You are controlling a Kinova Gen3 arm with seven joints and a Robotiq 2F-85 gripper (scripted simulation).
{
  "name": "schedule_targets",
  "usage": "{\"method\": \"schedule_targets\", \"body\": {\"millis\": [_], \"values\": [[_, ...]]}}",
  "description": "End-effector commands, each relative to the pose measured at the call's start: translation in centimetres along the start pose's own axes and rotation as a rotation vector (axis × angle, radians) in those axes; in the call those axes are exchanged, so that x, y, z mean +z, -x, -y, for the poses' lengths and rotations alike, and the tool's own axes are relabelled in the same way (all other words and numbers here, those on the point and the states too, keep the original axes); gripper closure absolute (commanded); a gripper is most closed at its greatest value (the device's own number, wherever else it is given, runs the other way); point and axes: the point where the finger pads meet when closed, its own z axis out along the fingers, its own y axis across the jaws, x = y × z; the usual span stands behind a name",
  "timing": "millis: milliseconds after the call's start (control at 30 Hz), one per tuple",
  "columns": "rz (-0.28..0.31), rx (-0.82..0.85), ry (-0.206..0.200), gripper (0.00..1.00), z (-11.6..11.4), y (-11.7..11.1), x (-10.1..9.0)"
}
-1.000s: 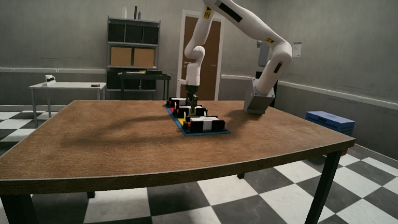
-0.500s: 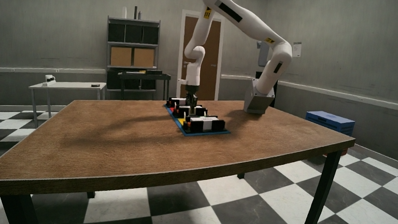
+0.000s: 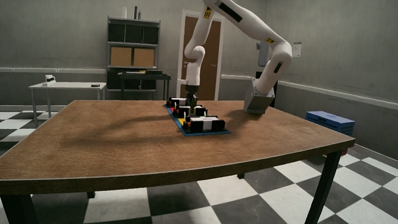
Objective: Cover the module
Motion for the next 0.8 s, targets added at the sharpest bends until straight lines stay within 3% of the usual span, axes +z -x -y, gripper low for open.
{"method": "schedule_targets", "body": {"millis": [0, 767], "values": [[-0.001, 0.000, 0.002, 1.00, -0.07, -0.03, -0.05], [-0.001, 0.000, 0.002, 1.00, -0.07, -0.03, -0.65]]}}
